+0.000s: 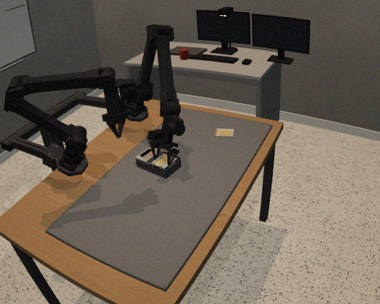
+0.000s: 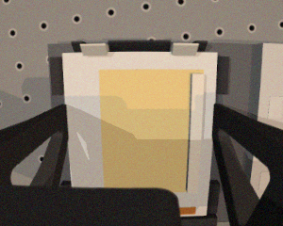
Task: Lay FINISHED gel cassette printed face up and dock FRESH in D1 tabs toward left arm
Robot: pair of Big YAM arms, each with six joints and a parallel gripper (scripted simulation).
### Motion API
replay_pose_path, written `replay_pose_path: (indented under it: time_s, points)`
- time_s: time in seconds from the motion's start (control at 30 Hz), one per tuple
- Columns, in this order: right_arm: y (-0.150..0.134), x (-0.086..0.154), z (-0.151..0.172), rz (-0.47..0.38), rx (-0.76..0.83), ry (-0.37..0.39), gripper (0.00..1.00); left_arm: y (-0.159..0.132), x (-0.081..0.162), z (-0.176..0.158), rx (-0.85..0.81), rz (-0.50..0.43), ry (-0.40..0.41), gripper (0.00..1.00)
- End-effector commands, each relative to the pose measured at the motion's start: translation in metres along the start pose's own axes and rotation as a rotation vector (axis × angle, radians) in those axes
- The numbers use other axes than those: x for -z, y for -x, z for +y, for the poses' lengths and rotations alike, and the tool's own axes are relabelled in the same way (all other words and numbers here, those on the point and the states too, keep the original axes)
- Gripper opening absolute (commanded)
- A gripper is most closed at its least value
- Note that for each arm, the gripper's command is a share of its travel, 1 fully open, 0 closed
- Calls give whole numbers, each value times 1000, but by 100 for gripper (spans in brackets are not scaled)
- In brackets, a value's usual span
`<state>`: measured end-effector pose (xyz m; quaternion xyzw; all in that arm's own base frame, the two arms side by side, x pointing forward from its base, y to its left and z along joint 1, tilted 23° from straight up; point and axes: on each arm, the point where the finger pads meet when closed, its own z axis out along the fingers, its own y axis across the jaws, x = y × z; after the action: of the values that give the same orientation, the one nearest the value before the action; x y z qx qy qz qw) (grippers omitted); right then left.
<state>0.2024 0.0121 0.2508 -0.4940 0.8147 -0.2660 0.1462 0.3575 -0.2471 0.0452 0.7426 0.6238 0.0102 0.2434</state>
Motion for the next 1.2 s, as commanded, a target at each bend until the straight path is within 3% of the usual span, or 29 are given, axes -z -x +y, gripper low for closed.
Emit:
replay_pose_path:
  time_s: [0.0, 0.07, 0.93, 1.17]
  points:
    - [-7, 7, -27, -30, -95, -8, 0, 0, 2, 2, 1, 13, 1, 0]
    - [-7, 7, -27, -30, -95, -8, 0, 0, 2, 2, 1, 13, 1, 0]
    - [-97, -25, -101, -16, -862, 219, 0, 0, 2, 2, 1, 13, 1, 0]
    - [-97, -25, -101, -12, -1054, 276, 0, 0, 2, 2, 1, 13, 1, 0]
